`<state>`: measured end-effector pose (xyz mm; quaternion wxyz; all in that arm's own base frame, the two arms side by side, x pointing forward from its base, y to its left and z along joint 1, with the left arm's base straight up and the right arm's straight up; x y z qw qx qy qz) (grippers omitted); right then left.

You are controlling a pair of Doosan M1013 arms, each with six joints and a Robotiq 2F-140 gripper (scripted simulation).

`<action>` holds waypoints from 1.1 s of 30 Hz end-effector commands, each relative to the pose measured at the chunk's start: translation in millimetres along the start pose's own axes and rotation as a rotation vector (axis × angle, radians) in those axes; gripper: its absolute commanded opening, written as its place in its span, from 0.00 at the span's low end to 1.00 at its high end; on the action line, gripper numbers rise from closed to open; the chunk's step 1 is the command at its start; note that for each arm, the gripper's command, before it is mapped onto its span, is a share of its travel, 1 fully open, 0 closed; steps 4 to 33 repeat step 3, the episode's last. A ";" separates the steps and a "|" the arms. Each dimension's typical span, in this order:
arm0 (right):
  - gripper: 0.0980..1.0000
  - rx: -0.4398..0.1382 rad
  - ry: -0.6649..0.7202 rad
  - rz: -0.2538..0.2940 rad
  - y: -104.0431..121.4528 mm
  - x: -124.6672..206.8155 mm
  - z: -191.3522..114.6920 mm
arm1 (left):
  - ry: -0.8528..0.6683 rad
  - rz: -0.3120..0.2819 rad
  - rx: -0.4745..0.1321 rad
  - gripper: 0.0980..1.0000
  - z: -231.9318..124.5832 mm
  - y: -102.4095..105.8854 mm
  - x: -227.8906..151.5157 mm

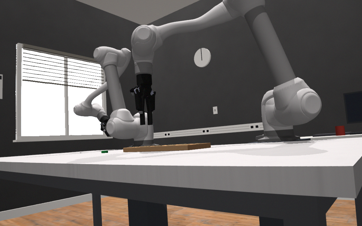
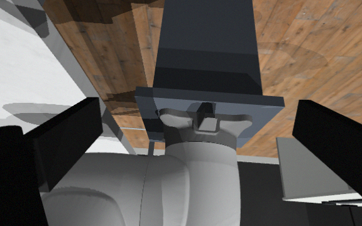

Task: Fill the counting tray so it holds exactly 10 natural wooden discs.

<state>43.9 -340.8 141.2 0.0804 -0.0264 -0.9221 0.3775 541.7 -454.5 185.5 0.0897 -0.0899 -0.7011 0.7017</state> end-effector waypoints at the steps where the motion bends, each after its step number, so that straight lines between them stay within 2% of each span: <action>1: 1.00 0.010 0.007 -0.002 -0.8 2.2 -0.1 | 0.002 0.000 -0.001 0.28 -0.4 -2.5 -1.6; 33: 1.00 0.010 0.007 -0.002 -0.8 2.2 -0.1 | 0.002 0.000 -0.001 0.28 -0.4 -2.5 -1.6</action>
Point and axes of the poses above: on each arm, the point where the finger pads meet when closed, its own y axis out along the fingers, its own x axis across the jaws, z = x × y, the point moved 3 cm from there along -y, back along the fingers, and after that the axes turned 14 degrees about y, right-handed, at the moved point
